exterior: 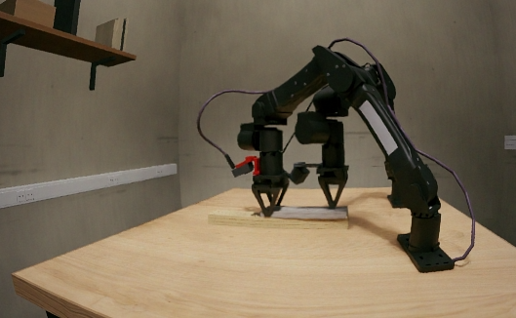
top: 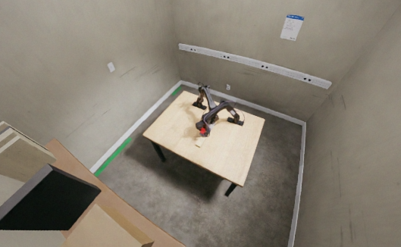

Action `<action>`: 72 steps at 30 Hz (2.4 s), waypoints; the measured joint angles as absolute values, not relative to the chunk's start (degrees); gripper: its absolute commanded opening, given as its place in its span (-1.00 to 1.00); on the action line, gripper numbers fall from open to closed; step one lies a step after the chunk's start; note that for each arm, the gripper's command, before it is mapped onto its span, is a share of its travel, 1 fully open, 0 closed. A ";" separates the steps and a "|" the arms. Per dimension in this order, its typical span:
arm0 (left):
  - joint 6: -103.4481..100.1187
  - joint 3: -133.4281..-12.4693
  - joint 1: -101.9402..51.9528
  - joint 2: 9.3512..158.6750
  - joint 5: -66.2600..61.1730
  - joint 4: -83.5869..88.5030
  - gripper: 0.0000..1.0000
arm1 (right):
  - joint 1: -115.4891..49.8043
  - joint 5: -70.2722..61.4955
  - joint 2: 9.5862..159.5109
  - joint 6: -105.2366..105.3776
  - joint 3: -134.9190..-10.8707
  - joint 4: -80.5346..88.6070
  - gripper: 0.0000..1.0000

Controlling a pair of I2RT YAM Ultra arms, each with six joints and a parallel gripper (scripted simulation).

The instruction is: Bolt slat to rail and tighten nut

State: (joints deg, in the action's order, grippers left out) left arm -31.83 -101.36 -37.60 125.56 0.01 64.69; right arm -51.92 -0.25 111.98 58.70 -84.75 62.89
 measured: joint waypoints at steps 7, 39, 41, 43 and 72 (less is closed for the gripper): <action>-31.83 -101.36 -37.60 125.56 0.01 64.69 0.45 | -51.92 -0.30 111.98 71.48 -84.75 62.81 -0.75; -31.83 -101.36 -37.60 125.56 0.01 64.69 0.45 | -51.92 -0.36 112.01 109.36 -84.73 62.46 -0.75; -31.83 -101.36 -37.60 125.56 0.01 64.69 0.45 | -51.92 -0.36 112.01 109.43 -84.73 62.46 -0.75; -31.83 -101.36 -37.60 125.56 0.01 64.69 0.45 | -51.92 -0.36 112.01 109.47 -84.73 62.46 -0.75; -31.83 -101.36 -37.60 125.56 0.01 64.69 0.45 | -51.92 -0.36 111.96 107.96 -84.75 62.46 -0.32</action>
State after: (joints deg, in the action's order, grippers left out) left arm -31.83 -101.36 -37.60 125.56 0.01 64.69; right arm -51.92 -0.36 111.96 107.96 -84.75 62.46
